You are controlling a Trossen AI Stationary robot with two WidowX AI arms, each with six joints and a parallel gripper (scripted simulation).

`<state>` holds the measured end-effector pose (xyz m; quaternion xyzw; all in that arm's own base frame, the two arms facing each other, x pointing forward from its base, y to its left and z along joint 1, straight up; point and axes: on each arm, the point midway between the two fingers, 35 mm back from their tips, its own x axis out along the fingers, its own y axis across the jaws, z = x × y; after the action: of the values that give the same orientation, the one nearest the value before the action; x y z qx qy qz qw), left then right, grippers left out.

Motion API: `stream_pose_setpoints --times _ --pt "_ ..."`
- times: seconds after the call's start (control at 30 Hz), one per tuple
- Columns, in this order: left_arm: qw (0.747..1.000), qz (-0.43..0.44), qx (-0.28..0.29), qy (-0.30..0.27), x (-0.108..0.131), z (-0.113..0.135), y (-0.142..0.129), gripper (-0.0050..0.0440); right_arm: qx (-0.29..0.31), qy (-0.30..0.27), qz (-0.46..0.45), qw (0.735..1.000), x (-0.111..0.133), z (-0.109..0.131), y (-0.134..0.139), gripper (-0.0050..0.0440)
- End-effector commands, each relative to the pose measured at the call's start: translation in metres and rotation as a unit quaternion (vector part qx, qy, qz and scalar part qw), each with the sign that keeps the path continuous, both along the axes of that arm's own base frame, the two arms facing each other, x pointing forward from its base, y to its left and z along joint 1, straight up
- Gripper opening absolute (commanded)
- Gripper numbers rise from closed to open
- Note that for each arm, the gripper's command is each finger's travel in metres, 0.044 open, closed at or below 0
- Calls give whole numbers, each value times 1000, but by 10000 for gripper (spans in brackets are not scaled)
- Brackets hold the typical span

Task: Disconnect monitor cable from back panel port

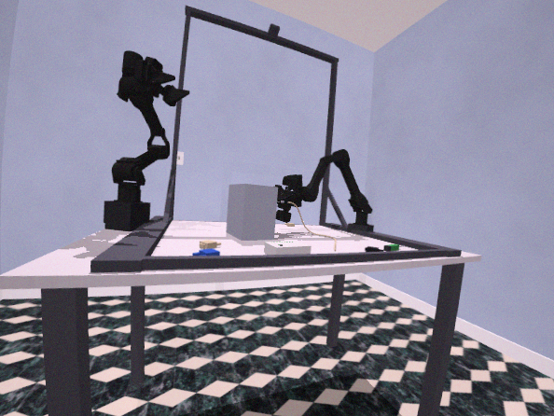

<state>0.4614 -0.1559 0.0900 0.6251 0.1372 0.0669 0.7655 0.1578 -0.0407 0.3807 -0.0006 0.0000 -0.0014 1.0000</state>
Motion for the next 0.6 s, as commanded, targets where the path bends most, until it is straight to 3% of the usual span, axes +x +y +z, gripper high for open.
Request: stream_pose_setpoints --times 0.0,0.57 --pt "1000 1 -31 -3 1 11 0 0 -2 -1 1 1000 0 3 1 440" --pt "995 1 -100 20 1 15 1 0 -2 -1 1 1000 0 3 1 440"
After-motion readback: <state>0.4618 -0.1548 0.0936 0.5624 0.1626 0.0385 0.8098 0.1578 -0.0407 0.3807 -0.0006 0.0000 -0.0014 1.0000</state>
